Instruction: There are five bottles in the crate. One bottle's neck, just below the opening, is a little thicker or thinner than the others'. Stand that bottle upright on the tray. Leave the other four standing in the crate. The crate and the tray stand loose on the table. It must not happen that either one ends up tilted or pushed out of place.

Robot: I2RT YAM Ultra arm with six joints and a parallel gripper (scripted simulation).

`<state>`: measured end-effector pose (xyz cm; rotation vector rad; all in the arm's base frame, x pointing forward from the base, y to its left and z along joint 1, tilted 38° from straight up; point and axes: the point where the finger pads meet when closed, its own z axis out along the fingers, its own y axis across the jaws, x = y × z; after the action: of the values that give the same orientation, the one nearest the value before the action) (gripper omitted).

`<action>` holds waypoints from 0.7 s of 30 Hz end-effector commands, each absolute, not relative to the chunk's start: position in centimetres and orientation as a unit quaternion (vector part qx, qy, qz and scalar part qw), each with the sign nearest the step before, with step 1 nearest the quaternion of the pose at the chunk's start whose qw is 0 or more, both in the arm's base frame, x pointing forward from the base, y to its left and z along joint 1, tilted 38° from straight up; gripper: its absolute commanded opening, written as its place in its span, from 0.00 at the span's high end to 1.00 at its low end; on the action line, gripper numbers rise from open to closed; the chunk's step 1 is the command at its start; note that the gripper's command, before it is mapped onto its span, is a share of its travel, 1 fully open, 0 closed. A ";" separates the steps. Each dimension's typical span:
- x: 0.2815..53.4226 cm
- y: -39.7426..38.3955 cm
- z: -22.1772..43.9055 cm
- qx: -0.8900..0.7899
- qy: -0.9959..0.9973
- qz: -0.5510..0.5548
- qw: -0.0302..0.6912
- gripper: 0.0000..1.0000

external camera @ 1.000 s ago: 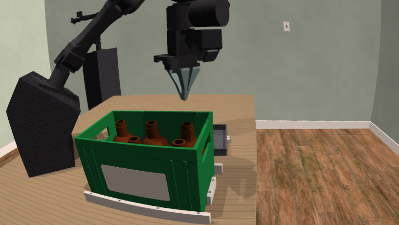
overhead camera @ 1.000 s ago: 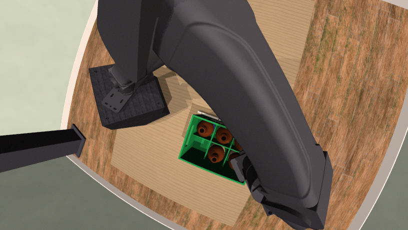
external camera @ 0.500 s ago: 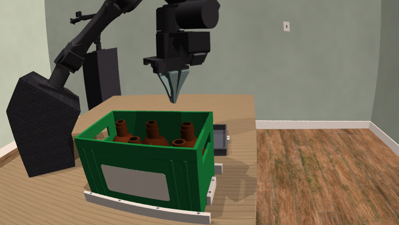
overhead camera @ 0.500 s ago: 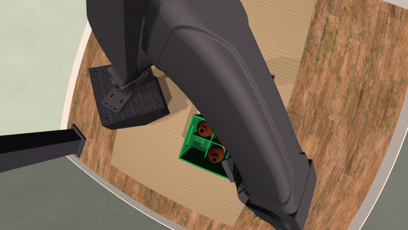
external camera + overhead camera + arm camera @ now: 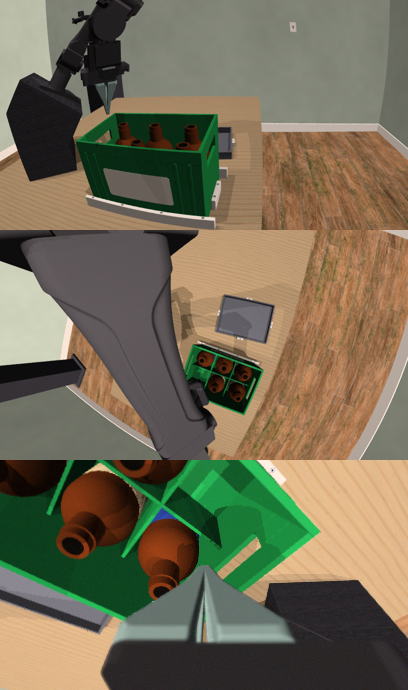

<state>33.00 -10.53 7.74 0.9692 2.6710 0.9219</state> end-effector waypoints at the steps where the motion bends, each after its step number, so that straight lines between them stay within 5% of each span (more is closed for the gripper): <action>1: 31.6 -12.3 7.7 0.298 0.895 0.303 0.133 1.00; 21: 31.3 -12.3 7.5 0.298 0.895 0.304 0.133 1.00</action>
<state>31.22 -11.53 6.50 0.8824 2.6357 0.9108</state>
